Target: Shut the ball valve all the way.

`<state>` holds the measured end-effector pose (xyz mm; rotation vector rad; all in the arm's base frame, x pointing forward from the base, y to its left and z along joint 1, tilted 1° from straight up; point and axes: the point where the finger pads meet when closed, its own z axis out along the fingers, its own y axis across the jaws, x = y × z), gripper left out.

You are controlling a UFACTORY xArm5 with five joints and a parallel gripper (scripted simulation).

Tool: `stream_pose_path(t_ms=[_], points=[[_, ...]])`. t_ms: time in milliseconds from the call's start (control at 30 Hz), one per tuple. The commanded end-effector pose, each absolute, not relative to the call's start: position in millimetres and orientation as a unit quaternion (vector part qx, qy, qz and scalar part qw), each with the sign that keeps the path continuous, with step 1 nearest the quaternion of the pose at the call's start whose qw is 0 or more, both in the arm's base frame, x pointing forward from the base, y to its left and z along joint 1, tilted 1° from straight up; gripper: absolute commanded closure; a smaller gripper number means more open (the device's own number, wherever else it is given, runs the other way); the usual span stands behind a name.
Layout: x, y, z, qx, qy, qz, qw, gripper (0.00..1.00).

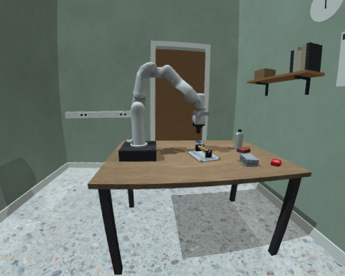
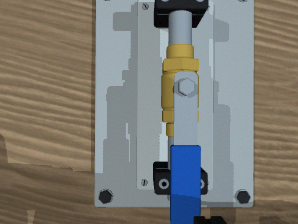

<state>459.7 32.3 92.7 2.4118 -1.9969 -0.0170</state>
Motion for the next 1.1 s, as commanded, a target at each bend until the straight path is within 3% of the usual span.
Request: stream_pose_path(t_ms=[0,33,1067], points=[[461.1,32.4,94.3,0.77,-0.638,-0.004,0.004,1.0],[461.1,32.4,94.3,0.77,-0.638,-0.004,0.004,0.31],[461.1,32.4,94.3,0.77,-0.638,-0.004,0.004,0.31]])
